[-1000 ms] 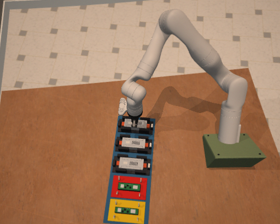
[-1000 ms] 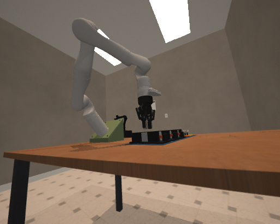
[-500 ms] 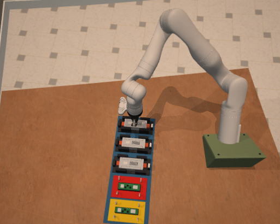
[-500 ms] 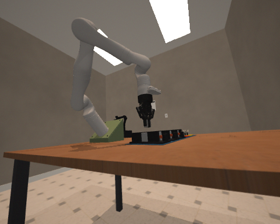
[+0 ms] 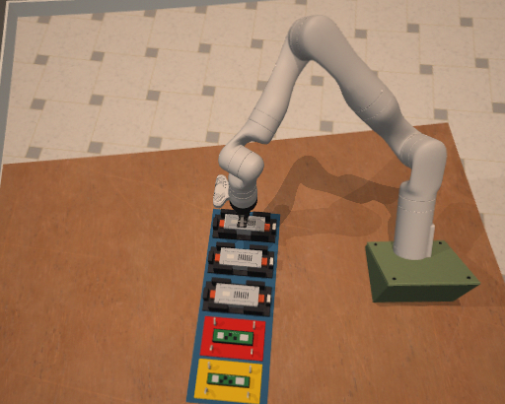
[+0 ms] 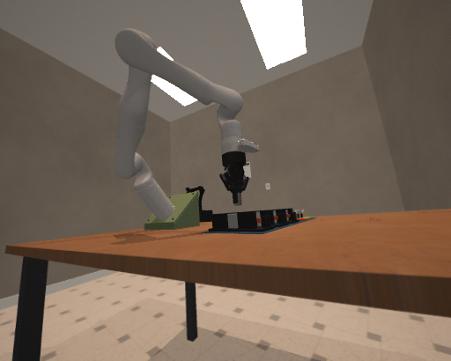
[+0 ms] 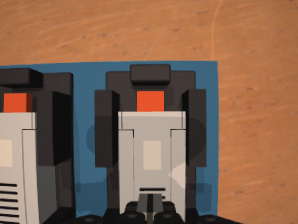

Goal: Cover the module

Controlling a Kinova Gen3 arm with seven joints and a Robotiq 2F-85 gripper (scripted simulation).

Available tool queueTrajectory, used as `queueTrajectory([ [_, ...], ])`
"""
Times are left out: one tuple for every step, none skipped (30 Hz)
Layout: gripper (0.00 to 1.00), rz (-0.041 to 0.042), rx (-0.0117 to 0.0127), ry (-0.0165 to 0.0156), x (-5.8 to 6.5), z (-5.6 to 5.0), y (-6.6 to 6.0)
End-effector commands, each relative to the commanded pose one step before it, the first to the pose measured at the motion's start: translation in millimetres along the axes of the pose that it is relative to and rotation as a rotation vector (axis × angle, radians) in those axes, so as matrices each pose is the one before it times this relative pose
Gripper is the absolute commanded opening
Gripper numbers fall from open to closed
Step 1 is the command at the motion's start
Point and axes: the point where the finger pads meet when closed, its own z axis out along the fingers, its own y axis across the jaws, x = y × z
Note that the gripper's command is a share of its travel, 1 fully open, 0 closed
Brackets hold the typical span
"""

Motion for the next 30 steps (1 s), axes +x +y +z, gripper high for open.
queueTrajectory([
  [0.00, -0.00006, 0.00087, 0.00184, 0.43, -0.88, -0.33],
  [0.00, 0.00000, 0.00000, 0.00000, 0.00, 0.00, 0.00],
  [0.00, 0.00000, 0.00000, 0.00000, 0.00, 0.00, 0.00],
  [0.00, 0.00000, 0.00000, 0.00000, 0.00, 0.00, 0.00],
  [0.00, 0.00000, 0.00000, 0.00000, 0.00, 0.00, 0.00],
  [0.00, 0.00000, 0.00000, 0.00000, 0.00, 0.00, 0.00],
  [0.00, 0.00000, 0.00000, 0.00000, 0.00, 0.00, 0.00],
  [0.00, 0.00000, 0.00000, 0.00000, 0.00, 0.00, 0.00],
  [0.00, 0.00000, 0.00000, 0.00000, 0.00, 0.00, 0.00],
  [0.00, 0.00000, 0.00000, 0.00000, 0.00, 0.00, 0.00],
  [0.00, 0.00000, 0.00000, 0.00000, 0.00, 0.00, 0.00],
  [0.00, 0.00000, -0.00001, -0.00001, -0.01, 0.00, 0.00],
  [0.00, 0.00000, 0.00000, 0.00000, 0.00, 0.00, 0.00],
  [0.00, 0.00000, 0.00000, 0.00000, 0.00, 0.00, 0.00],
  [0.00, 0.00000, 0.00000, 0.00000, 0.00, 0.00, 0.00],
  [0.00, 0.00000, 0.00000, 0.00000, 0.00, 0.00, 0.00],
  [0.00, 0.00000, 0.00000, 0.00000, 0.00, 0.00, 0.00],
  [0.00, 0.00000, 0.00000, 0.00000, 0.00, 0.00, 0.00],
  [0.00, 0.00000, 0.00000, 0.00000, 0.00, 0.00, 0.00],
  [0.00, 0.00000, 0.00000, 0.00000, 0.00, 0.00, 0.00],
  [0.00, 0.00000, 0.00000, 0.00000, 0.00, 0.00, 0.00],
  [0.00, 0.00000, 0.00000, 0.00000, 0.00, 0.00, 0.00],
  [0.00, 0.00000, 0.00000, 0.00000, 0.00, 0.00, 0.00],
  [0.00, 0.00000, 0.00000, 0.00000, 0.00, 0.00, 0.00],
  [0.00, 0.00000, 0.00000, 0.00000, 0.00, 0.00, 0.00],
  [0.00, 0.00000, 0.00000, 0.00000, 0.00, 0.00, 0.00],
  [0.00, 0.00000, 0.00000, 0.00000, 0.00, 0.00, 0.00],
  [0.00, 0.00000, 0.00000, 0.00000, 0.00, 0.00, 0.00],
  [1.00, 0.00000, 0.00000, 0.00000, 0.00, 0.00, 0.00],
  [1.00, 0.00000, 0.00000, 0.00000, 0.00, 0.00, 0.00],
])
